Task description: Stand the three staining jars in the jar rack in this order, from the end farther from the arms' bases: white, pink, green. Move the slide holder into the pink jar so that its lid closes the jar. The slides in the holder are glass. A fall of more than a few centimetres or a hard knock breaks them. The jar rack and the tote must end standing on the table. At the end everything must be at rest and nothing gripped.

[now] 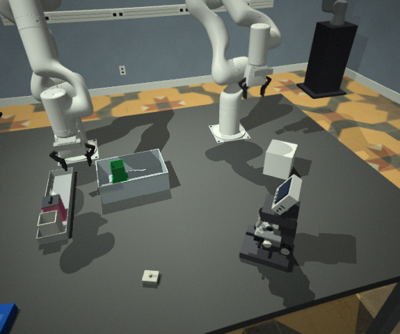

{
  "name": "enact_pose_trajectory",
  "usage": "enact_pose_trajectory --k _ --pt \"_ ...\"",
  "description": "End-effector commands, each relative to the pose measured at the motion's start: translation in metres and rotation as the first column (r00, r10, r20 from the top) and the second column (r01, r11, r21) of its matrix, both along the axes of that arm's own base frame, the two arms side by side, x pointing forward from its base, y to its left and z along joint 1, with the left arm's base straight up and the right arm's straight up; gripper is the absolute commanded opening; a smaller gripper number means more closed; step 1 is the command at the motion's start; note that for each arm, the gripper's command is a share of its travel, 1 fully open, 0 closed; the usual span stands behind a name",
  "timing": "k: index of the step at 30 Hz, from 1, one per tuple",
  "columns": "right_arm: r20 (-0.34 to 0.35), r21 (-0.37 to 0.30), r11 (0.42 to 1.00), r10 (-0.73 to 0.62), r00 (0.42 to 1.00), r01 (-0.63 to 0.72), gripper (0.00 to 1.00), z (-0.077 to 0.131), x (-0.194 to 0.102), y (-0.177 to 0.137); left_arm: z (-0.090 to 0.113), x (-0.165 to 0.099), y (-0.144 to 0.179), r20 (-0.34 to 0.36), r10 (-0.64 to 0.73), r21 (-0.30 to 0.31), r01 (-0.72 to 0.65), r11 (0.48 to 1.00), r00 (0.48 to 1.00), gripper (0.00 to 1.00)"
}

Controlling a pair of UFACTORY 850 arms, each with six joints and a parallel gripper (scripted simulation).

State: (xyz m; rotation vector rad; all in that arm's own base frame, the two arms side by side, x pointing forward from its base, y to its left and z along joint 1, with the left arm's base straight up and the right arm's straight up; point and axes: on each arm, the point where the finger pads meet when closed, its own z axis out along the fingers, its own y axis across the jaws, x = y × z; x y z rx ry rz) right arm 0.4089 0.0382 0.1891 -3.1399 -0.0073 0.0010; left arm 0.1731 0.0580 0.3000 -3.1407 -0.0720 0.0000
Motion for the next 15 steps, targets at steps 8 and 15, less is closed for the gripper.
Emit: enact_pose_trajectory --k 8,15 --pt "0.002 -0.001 1.000 -0.001 1.000 0.001 1.00 0.001 -0.022 0.039 0.001 0.001 0.000 0.001 0.000 0.001 0.000 1.000 1.000 1.00" --pt "0.002 -0.001 1.000 -0.001 1.000 0.001 1.00 0.001 -0.040 0.069 0.001 0.001 0.000 0.001 0.000 0.001 0.000 1.000 1.000 1.00"
